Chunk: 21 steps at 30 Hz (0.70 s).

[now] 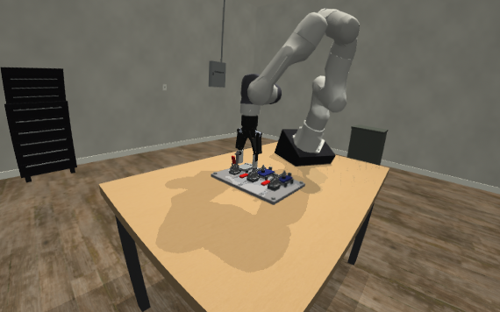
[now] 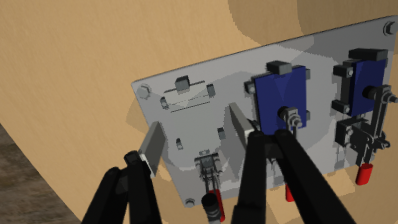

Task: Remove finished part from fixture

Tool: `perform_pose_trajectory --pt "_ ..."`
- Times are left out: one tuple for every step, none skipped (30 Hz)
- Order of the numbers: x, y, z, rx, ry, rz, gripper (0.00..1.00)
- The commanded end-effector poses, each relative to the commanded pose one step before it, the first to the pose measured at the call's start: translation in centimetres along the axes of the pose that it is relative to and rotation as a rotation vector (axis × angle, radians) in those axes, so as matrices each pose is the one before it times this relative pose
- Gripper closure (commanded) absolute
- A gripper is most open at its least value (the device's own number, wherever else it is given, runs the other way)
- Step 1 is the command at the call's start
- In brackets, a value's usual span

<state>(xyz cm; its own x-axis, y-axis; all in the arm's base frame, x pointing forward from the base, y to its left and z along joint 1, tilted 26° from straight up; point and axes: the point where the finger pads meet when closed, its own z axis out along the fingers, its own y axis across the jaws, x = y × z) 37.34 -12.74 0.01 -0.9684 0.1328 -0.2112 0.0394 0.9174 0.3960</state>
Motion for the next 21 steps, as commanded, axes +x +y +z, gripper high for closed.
perform_pose_trajectory --pt "-0.175 -0.193 0.210 0.00633 -0.00434 -0.01323 0.42" --pt "-0.002 0.000 0.067 0.00000 0.00000 0.00000 0.42" --pt "-0.001 0.000 0.059 0.00000 0.00000 0.00000 0.42" --pt "-0.001 0.000 0.051 0.00000 0.00000 0.00000 0.42" --pt "-0.001 0.000 0.043 0.00000 0.00000 0.00000 0.42" --pt "0.000 0.000 0.036 0.00000 0.00000 0.00000 0.42" --pt "0.000 0.000 0.028 0.00000 0.00000 0.00000 0.42" --pt "0.000 0.000 0.021 0.00000 0.00000 0.00000 0.42" --pt "0.000 0.000 0.015 0.00000 0.00000 0.00000 0.42" --pt "0.000 0.000 0.010 0.00000 0.00000 0.00000 0.42" --pt "0.000 0.000 0.005 0.00000 0.00000 0.00000 0.42" --pt "0.000 0.000 0.002 0.00000 0.00000 0.00000 0.42" --pt "0.000 0.000 0.000 0.00000 0.00000 0.00000 0.42" --pt "0.000 0.000 0.000 0.00000 0.00000 0.00000 0.42" --pt "0.000 0.000 0.000 0.00000 0.00000 0.00000 0.42" --pt "0.000 0.000 0.000 0.00000 0.00000 0.00000 0.42" --pt "0.000 0.000 0.000 0.00000 0.00000 0.00000 0.42" --pt "0.000 0.000 0.000 0.00000 0.00000 0.00000 0.42" --pt "0.000 0.000 0.000 0.00000 0.00000 0.00000 0.42" --pt "0.000 0.000 0.000 0.00000 0.00000 0.00000 0.42" --pt "0.000 0.000 0.000 0.00000 0.00000 0.00000 0.42"
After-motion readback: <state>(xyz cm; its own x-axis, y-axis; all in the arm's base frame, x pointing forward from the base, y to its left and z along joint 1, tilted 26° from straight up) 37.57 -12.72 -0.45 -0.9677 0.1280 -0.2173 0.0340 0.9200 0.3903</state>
